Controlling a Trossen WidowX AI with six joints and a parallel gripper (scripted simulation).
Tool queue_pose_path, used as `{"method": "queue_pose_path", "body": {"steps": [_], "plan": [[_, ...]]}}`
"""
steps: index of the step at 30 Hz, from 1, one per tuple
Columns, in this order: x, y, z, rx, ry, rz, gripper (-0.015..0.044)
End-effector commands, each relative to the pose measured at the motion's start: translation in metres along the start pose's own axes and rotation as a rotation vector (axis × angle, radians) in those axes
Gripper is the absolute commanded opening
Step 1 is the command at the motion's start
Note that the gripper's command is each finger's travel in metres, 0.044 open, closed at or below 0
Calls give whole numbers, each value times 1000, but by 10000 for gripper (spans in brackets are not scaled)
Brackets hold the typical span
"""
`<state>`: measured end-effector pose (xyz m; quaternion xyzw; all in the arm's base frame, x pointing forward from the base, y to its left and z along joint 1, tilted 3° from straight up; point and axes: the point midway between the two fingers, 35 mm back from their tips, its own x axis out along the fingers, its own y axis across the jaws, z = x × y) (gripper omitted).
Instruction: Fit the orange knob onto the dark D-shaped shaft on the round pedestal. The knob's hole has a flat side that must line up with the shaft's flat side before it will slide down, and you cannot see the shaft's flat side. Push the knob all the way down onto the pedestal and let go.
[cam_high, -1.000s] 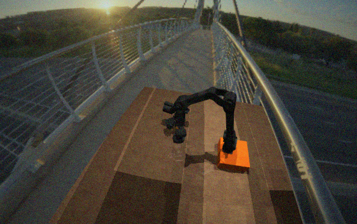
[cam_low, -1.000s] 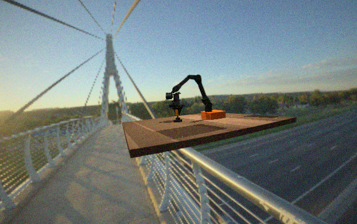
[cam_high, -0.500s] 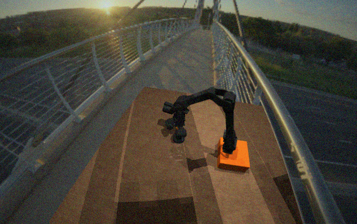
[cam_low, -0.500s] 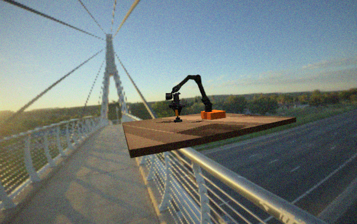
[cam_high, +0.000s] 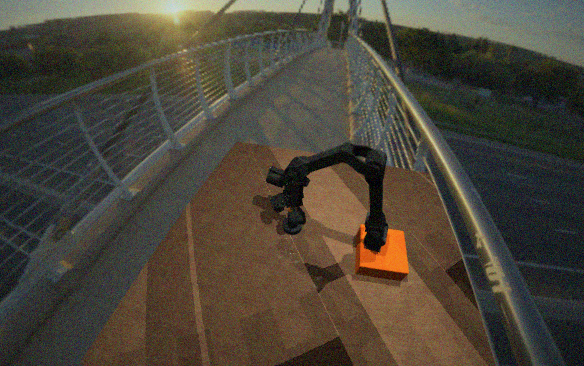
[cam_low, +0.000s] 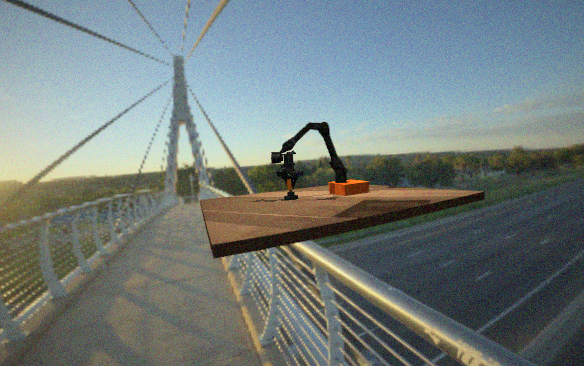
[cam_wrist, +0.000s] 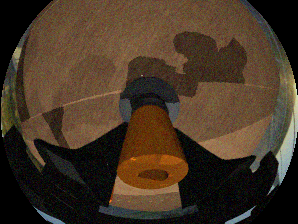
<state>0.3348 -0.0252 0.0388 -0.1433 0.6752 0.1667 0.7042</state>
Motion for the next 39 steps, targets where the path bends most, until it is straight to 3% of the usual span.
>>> {"method": "queue_pose_path", "body": {"steps": [1,39], "plan": [[0,0,0,-5,1,0,0],[-7,-1,2,-52,1,0,0]]}}
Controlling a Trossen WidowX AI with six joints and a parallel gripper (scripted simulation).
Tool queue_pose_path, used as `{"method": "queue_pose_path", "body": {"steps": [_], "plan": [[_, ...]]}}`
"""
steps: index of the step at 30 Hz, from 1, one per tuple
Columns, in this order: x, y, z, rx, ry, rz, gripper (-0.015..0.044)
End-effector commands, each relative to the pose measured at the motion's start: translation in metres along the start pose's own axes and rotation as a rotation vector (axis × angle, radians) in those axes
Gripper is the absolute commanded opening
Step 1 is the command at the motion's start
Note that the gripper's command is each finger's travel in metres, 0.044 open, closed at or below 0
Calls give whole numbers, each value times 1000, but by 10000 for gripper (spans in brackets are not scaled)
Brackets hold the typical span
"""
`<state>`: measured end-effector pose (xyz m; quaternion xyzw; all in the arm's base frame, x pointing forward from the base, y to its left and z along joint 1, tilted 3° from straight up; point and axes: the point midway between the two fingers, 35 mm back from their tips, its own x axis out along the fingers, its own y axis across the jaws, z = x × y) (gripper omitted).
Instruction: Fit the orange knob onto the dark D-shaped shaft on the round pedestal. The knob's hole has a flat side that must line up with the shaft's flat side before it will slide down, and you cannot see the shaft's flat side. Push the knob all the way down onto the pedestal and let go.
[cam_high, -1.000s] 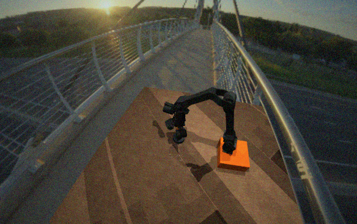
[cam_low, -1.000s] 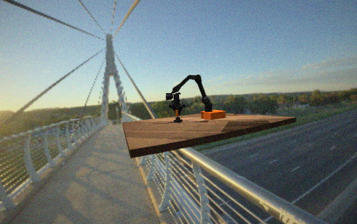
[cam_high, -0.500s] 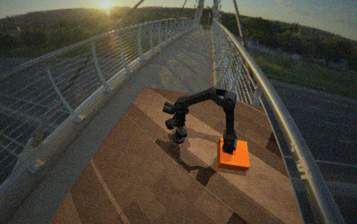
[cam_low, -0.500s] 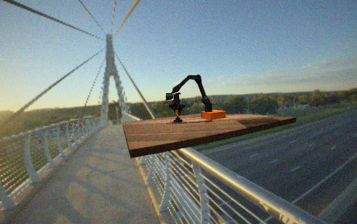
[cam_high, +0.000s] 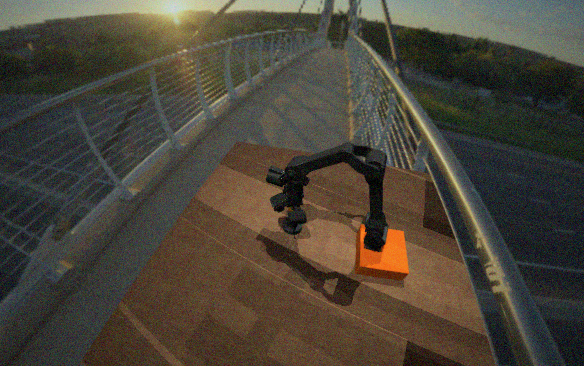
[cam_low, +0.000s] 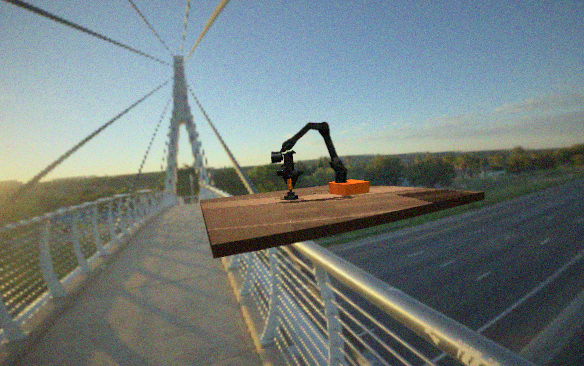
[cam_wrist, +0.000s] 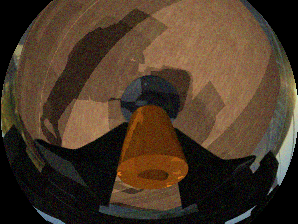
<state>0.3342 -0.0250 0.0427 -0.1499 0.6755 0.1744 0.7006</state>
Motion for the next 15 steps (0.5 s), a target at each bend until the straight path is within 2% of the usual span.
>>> {"method": "queue_pose_path", "body": {"steps": [1,15], "plan": [[-3,-1,2,-32,-4,-4,0],[3,-2,3,-32,-5,-4,0]]}}
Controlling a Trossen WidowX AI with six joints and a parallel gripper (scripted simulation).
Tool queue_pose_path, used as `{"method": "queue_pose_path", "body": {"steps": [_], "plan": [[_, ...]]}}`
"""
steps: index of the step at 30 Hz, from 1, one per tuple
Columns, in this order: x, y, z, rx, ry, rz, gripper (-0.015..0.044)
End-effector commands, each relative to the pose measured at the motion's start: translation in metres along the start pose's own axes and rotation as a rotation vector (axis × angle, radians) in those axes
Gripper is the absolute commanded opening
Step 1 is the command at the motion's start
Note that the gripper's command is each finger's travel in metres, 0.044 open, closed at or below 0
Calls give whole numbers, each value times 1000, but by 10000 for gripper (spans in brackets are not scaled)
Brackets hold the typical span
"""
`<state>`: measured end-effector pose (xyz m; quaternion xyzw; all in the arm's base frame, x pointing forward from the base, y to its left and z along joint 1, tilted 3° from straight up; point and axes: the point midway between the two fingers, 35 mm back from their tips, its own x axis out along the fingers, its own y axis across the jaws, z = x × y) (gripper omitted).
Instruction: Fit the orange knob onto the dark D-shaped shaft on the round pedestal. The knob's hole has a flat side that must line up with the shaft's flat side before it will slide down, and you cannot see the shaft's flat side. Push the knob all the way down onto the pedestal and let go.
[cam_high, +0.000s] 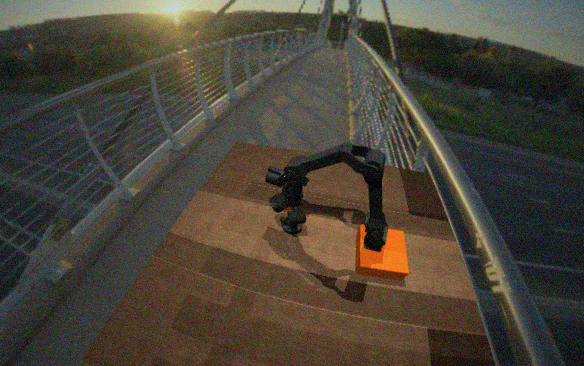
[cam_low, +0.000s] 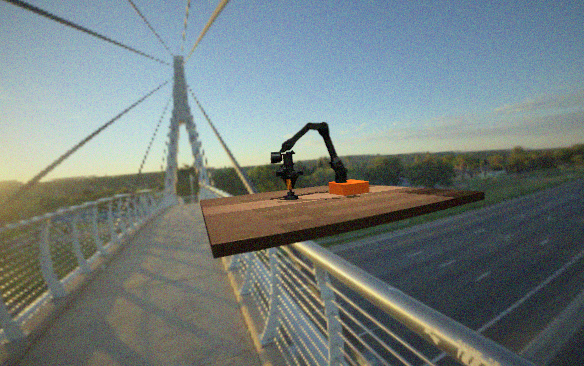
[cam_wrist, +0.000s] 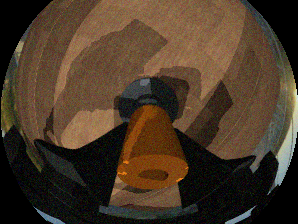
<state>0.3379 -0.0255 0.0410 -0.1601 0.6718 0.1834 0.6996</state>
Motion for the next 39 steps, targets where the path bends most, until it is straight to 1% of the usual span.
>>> {"method": "queue_pose_path", "body": {"steps": [1,39], "plan": [[1,0,0,-4,-1,-2,0],[2,2,-3,-18,-1,-1,0]]}}
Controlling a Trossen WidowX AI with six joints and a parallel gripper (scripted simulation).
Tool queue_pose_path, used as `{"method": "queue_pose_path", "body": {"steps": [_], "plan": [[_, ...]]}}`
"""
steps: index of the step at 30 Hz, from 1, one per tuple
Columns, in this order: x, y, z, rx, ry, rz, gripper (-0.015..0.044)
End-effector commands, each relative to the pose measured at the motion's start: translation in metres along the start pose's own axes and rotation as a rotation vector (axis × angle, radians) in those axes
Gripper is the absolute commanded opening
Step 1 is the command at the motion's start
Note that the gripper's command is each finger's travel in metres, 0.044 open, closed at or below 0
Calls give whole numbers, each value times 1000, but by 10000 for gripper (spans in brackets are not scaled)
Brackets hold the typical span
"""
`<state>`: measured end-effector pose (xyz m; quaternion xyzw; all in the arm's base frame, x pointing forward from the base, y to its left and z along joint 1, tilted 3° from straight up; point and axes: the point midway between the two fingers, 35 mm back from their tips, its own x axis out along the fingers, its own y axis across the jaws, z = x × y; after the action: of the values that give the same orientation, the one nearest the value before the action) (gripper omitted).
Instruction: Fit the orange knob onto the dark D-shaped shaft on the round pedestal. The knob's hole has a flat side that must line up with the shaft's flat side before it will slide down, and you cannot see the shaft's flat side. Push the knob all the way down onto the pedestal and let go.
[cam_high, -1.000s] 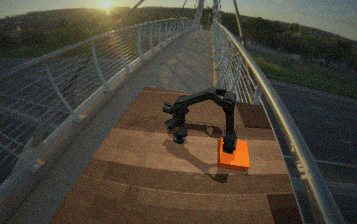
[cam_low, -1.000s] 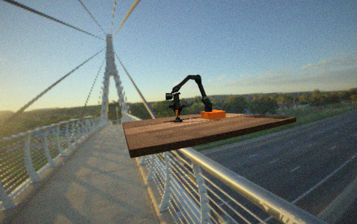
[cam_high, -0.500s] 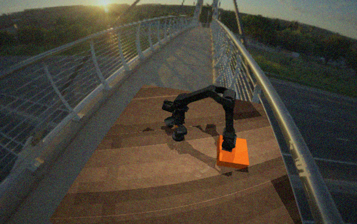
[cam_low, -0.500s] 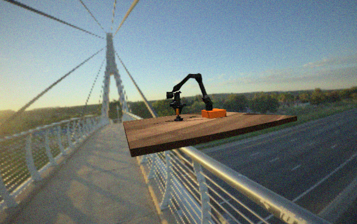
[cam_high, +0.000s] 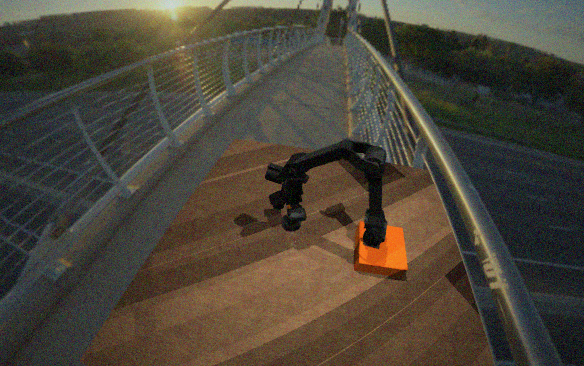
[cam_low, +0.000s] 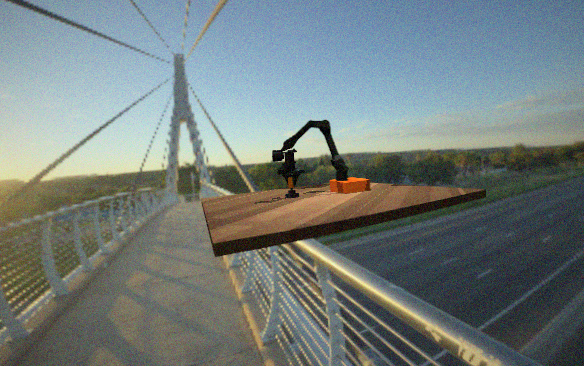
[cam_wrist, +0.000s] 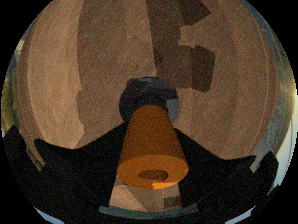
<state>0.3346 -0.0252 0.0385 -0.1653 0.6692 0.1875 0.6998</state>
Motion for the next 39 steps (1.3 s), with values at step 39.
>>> {"method": "queue_pose_path", "body": {"steps": [39], "plan": [[-2,-3,4,-42,2,1,0]]}}
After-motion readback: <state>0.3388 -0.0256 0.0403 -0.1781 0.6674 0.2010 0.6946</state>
